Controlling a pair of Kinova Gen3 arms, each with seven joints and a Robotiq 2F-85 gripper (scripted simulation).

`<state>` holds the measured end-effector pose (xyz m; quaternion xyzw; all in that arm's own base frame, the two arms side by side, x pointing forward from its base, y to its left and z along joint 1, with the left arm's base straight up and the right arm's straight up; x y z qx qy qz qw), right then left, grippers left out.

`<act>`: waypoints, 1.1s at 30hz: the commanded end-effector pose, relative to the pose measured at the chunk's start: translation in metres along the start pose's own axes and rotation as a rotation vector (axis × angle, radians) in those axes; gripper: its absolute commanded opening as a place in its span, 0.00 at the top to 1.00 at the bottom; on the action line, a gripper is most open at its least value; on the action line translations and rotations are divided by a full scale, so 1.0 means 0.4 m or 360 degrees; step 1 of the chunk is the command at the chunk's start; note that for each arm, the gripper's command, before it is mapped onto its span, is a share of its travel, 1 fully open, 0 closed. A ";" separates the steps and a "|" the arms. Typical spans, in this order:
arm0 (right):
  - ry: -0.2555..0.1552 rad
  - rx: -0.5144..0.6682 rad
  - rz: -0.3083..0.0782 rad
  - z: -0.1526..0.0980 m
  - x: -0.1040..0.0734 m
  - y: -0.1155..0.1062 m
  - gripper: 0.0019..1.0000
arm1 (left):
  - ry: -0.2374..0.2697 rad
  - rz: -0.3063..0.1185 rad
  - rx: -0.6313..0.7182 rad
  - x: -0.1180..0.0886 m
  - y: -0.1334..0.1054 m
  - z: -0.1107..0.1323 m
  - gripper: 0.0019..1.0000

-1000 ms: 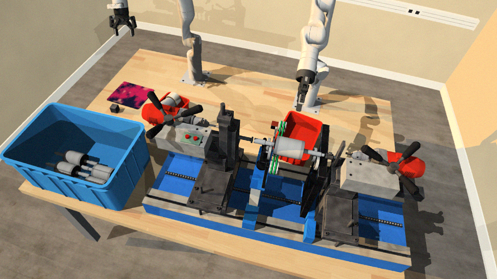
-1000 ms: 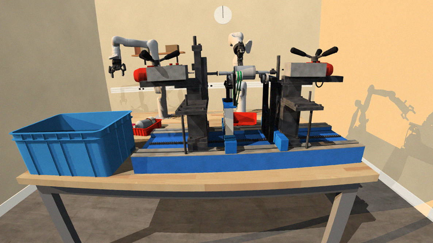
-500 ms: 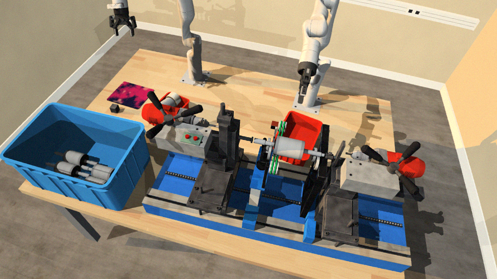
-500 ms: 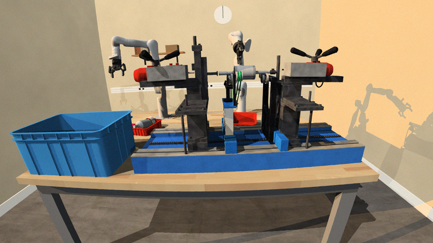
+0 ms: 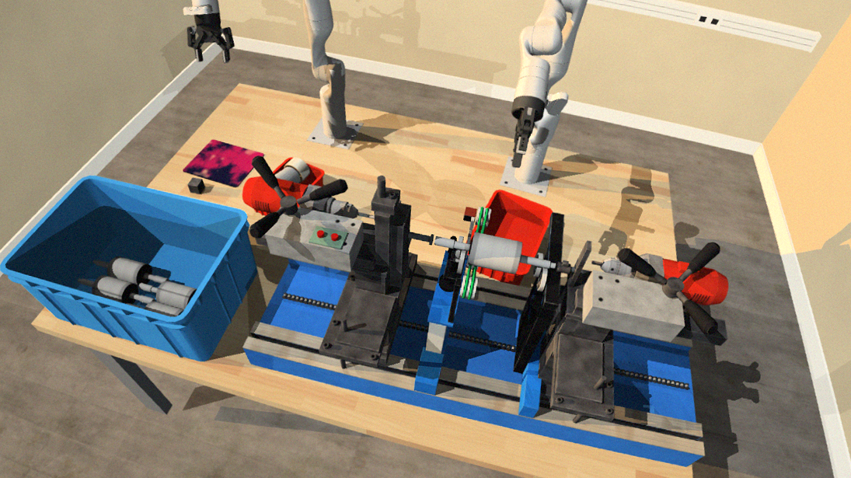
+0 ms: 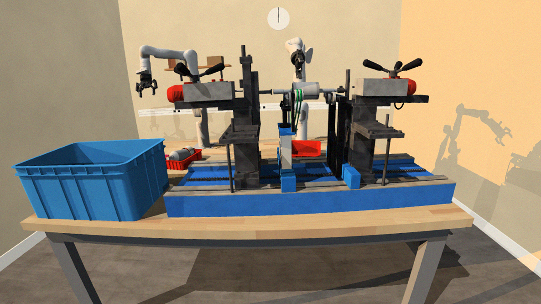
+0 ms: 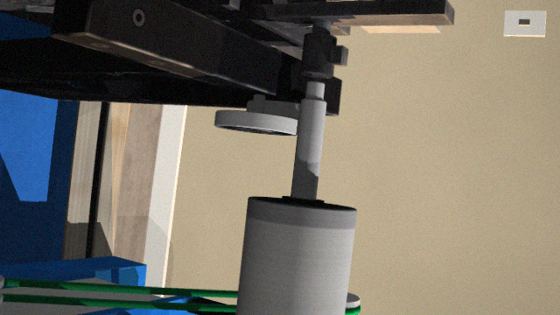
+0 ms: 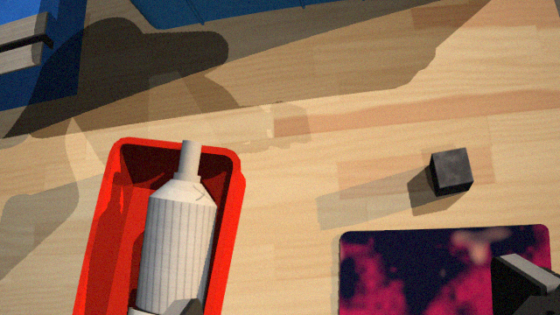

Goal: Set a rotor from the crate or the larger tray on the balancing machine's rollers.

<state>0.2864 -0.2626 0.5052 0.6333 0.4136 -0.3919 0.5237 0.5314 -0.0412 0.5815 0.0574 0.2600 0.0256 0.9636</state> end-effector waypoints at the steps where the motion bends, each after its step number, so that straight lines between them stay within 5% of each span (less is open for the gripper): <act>1: -0.0001 -0.0001 0.0002 0.000 -0.001 0.000 0.00 | -0.0004 0.0002 -0.0001 -0.013 0.000 -0.001 0.00; 33: -0.0001 -0.0001 0.0002 0.000 -0.001 0.000 0.00 | -0.0004 0.0002 -0.0001 -0.039 0.000 -0.006 0.00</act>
Point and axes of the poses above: on each arm, the point where the finger pads meet when closed, its own x axis out along the fingers, its own z axis across the jaws, y = z × x, the point moved 6 cm from there along -x, back along the fingers, and after that the axes turned 8 degrees about x, right-handed, at the moved point
